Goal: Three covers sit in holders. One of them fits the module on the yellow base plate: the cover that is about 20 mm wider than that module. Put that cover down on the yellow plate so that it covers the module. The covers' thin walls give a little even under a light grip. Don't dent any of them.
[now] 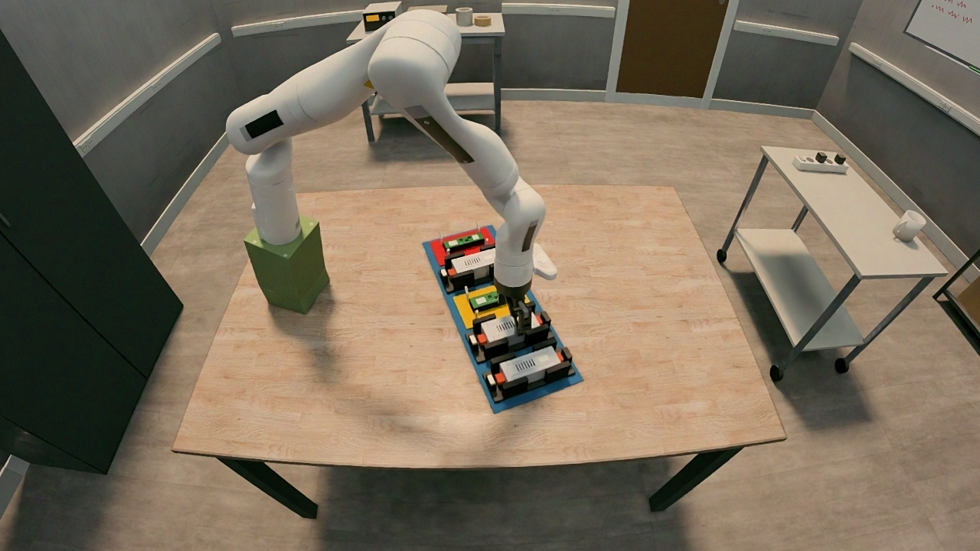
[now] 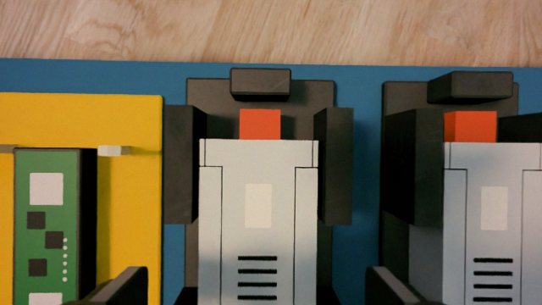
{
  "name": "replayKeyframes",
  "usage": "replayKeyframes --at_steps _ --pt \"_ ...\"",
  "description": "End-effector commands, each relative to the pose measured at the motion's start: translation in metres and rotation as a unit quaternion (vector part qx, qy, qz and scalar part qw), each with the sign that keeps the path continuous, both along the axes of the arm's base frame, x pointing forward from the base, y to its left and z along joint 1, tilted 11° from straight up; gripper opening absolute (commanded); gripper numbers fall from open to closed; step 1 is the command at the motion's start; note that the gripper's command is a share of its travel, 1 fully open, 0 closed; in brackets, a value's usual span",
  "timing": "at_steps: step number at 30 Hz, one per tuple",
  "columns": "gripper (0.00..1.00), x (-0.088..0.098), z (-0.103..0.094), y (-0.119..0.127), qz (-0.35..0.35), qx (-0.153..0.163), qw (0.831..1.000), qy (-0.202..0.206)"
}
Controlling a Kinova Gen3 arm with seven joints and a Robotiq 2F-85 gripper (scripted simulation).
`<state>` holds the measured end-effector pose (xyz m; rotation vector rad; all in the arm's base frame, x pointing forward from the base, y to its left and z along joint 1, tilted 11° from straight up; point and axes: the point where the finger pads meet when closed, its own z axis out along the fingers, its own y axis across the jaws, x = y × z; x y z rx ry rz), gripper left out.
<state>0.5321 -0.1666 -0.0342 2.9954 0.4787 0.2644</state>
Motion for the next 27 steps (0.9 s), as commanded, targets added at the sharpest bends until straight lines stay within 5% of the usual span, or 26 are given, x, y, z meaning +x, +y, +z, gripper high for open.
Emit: replayKeyframes --at_steps 1,27 --pt "1.00 0.001 -0.002 0.000 0.000 0.000 1.000 -0.001" --pt "1.00 0.004 -0.014 -0.001 0.000 0.000 1.000 -0.001"
